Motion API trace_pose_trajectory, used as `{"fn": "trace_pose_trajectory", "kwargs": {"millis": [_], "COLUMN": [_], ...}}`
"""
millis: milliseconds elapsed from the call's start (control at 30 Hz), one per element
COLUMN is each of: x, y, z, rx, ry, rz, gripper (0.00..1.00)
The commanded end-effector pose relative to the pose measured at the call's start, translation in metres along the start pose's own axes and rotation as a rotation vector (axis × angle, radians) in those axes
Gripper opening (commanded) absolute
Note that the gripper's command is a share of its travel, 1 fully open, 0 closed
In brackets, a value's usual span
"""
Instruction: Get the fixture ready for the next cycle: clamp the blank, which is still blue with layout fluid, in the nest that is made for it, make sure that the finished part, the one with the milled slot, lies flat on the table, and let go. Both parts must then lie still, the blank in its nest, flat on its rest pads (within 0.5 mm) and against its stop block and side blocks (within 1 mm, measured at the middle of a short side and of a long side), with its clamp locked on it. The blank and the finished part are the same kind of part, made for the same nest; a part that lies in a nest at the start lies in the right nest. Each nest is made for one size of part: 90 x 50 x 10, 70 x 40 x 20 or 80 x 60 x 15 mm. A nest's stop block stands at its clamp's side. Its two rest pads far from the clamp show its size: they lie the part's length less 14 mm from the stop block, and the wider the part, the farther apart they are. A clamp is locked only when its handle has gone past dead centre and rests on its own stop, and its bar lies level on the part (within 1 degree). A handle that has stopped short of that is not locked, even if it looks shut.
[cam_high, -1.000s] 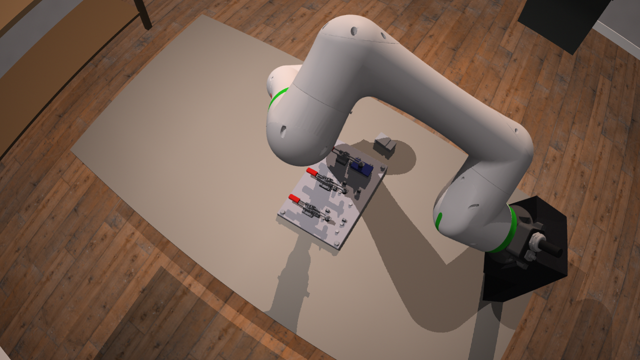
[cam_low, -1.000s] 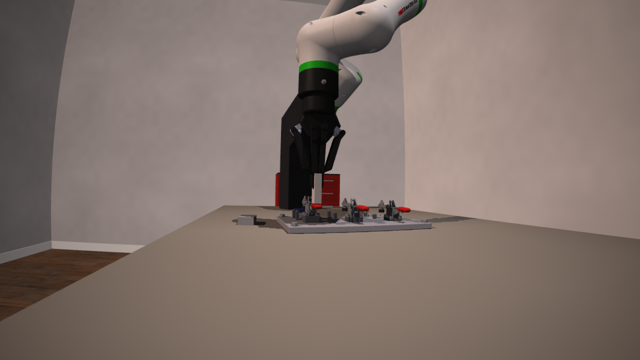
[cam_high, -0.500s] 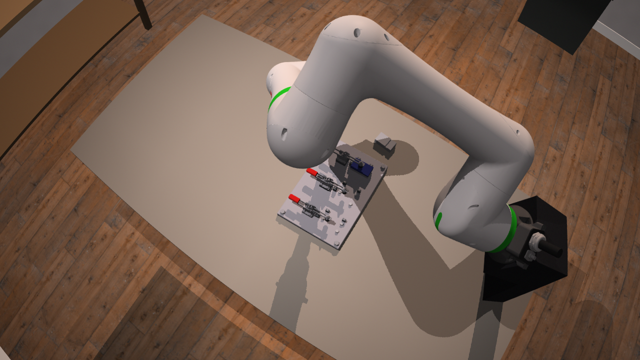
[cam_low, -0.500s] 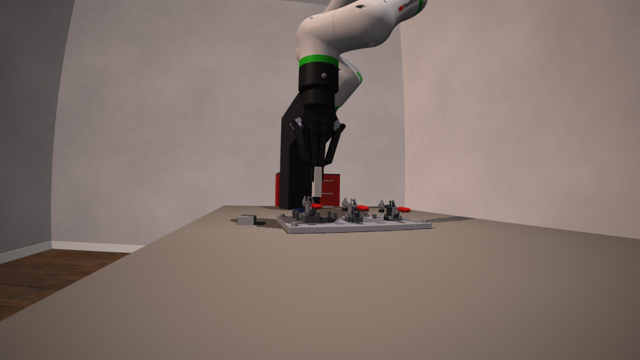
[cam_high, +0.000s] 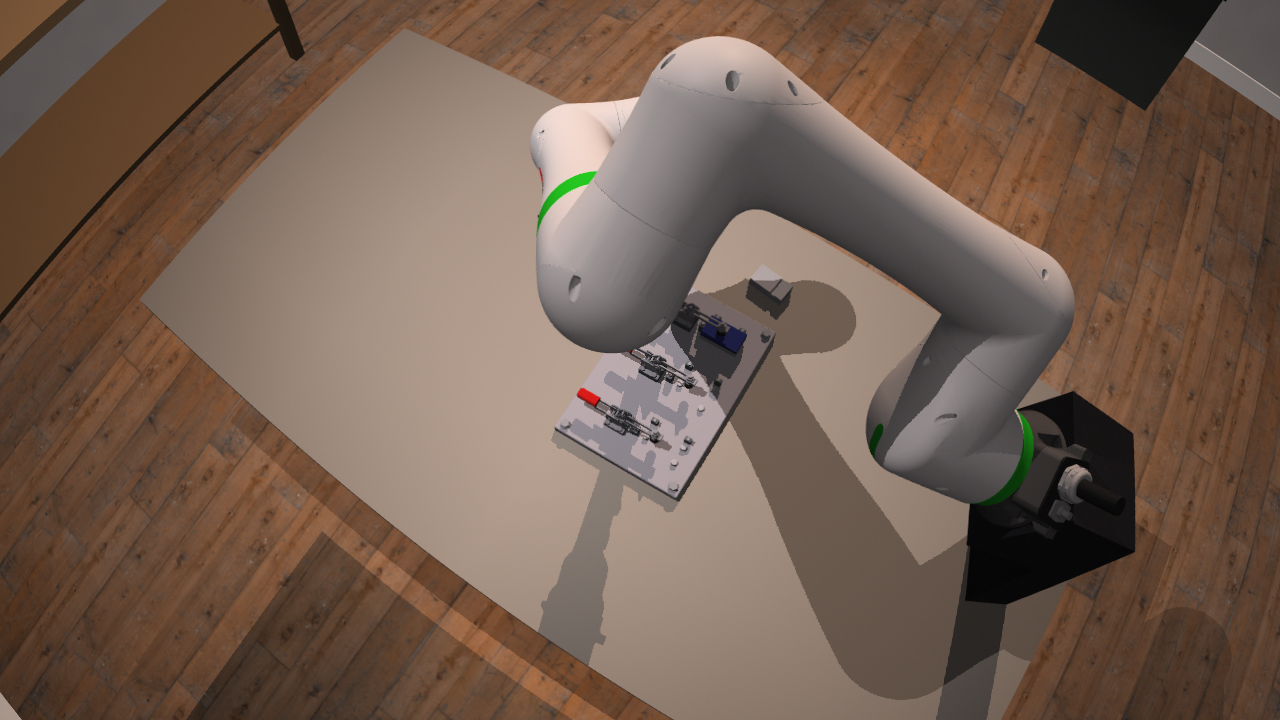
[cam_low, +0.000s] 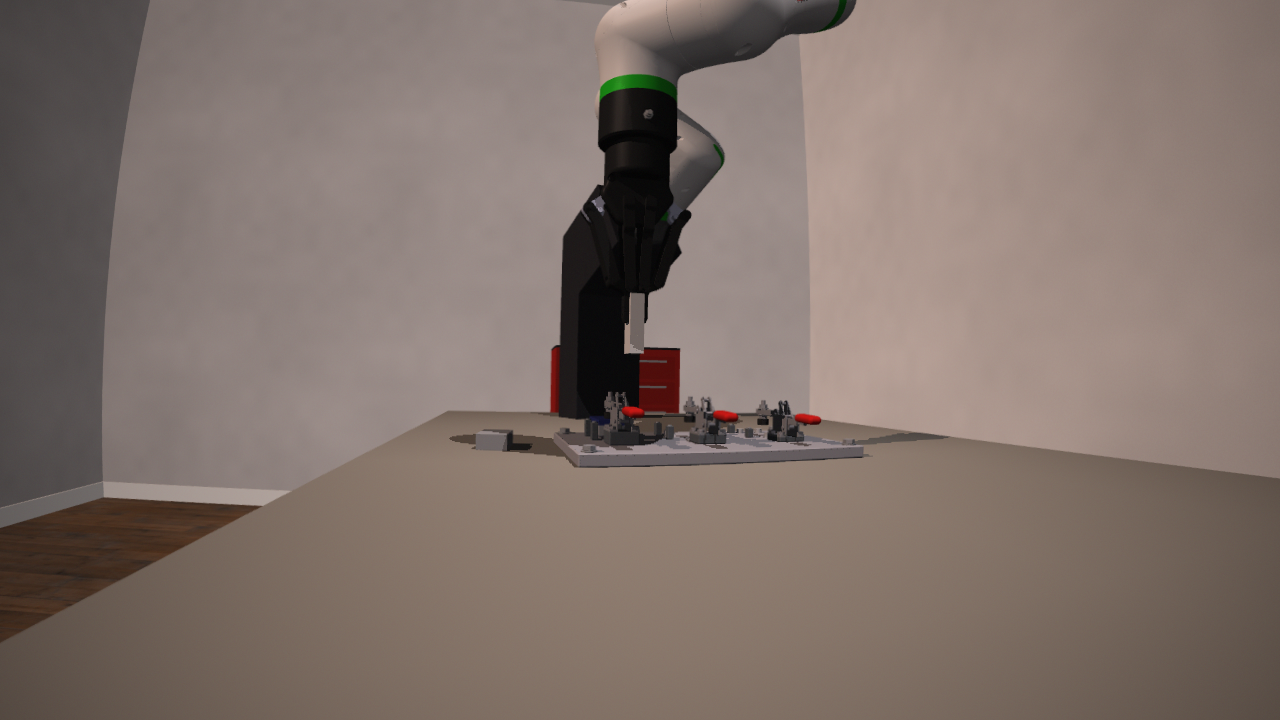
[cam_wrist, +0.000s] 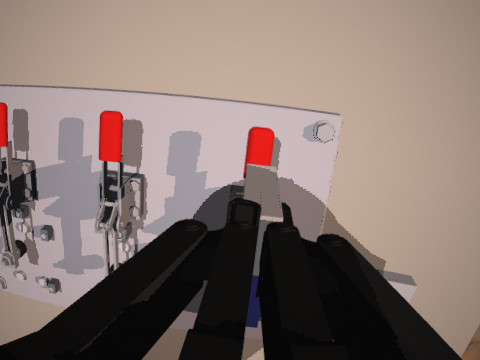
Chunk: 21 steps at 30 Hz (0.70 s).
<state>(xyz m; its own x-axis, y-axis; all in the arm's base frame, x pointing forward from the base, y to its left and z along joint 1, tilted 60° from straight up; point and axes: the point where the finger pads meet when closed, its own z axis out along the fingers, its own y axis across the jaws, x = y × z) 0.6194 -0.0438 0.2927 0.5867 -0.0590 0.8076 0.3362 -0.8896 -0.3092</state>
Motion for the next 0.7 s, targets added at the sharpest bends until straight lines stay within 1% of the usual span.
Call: {"fn": "trace_pose_trajectory", "kwargs": {"millis": [0, 267, 300, 667], "x": [0.0001, 0.0001, 0.0001, 0.0001], "y": [0.0002, 0.0002, 0.0002, 0.0002], "z": [-0.0065, -0.0117, -0.0117, -0.0117], "rx": [0.0, 0.0, 0.0, 0.0], "ry": [0.0, 0.0, 0.0, 0.0], "rz": [0.0, 0.0, 0.0, 0.0], "gripper": [0.0, 0.0, 1.0, 1.0]}}
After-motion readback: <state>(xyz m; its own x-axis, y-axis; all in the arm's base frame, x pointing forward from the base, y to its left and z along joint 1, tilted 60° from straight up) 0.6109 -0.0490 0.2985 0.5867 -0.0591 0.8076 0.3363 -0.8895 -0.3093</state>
